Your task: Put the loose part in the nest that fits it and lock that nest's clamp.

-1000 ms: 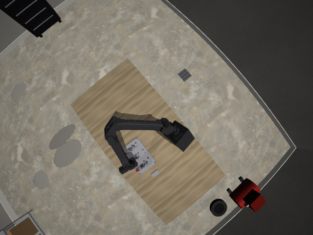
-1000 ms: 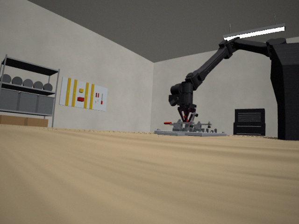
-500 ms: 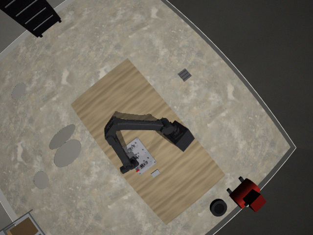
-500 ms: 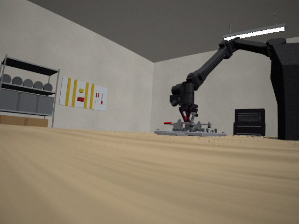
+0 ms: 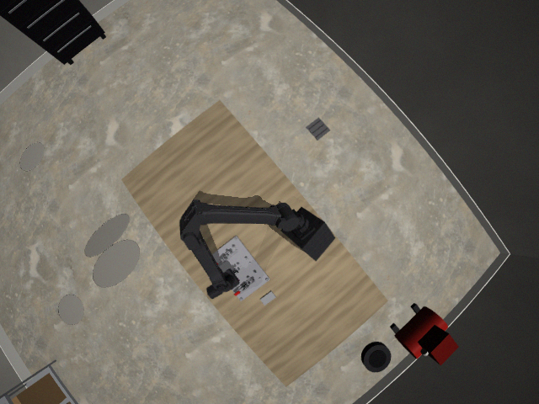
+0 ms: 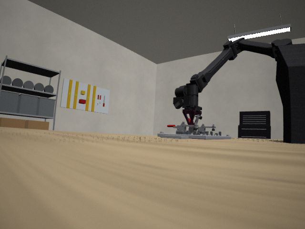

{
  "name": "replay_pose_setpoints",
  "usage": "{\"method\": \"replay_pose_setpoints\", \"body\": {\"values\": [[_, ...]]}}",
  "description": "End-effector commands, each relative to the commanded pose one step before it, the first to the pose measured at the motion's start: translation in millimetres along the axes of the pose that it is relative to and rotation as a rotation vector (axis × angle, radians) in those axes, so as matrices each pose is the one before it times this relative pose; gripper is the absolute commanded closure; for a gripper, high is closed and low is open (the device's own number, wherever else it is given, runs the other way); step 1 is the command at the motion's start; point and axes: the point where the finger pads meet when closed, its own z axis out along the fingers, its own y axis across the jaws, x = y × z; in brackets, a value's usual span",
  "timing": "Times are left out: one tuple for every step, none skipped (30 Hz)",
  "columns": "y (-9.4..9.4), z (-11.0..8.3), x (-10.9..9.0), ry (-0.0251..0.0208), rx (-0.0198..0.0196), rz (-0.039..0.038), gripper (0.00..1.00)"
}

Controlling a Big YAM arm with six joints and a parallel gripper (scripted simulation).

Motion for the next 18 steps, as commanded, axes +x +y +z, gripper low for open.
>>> {"method": "replay_pose_setpoints", "body": {"values": [[2.35, -18.02, -7.25, -0.02355, -0.00186, -0.00085, 0.55], [0.19, -1.55, 1.17, 0.00159, 0.00036, -0.00137, 0.55], [-0.11, -2.20, 0.02, 0.00006, 0.00065, 0.00002, 0.55], [-0.08, -2.65, 0.03, 0.00003, 0.00042, 0.00002, 0.55], [-0.01, -3.08, 0.02, -0.00001, 0.00003, 0.00003, 0.55], [-0.02, -3.45, 0.02, -0.00001, 0.00006, 0.00003, 0.55], [-0.39, -4.03, -1.51, -0.00206, 0.00029, 0.00190, 0.55], [-0.42, -4.32, -1.71, -0.00232, 0.00027, 0.00214, 0.55], [-0.13, -4.27, -0.46, -0.00064, 0.00013, 0.00061, 0.55], [0.18, -4.10, 0.87, 0.00114, -0.00005, -0.00102, 0.55], [0.26, -3.98, 1.20, 0.00156, -0.00015, -0.00141, 0.55], [0.07, -3.98, 0.29, 0.00034, -0.00014, -0.00030, 0.55], [-0.19, -3.97, -0.99, -0.00138, -0.00018, 0.00127, 0.55], [-0.26, -3.72, -1.30, -0.00178, -0.00014, 0.00165, 0.55], [-0.02, -3.12, -0.19, -0.00029, -0.00016, 0.00028, 0.55], [0.00, 0.00, 0.00, 0.00000, 0.00000, 0.00000, 0.55], [0.00, 0.00, 0.00, 0.00000, 0.00000, 0.00000, 0.55], [0.26, -2.52, 0.58, 0.00075, -0.00087, -0.00069, 0.55]]}}
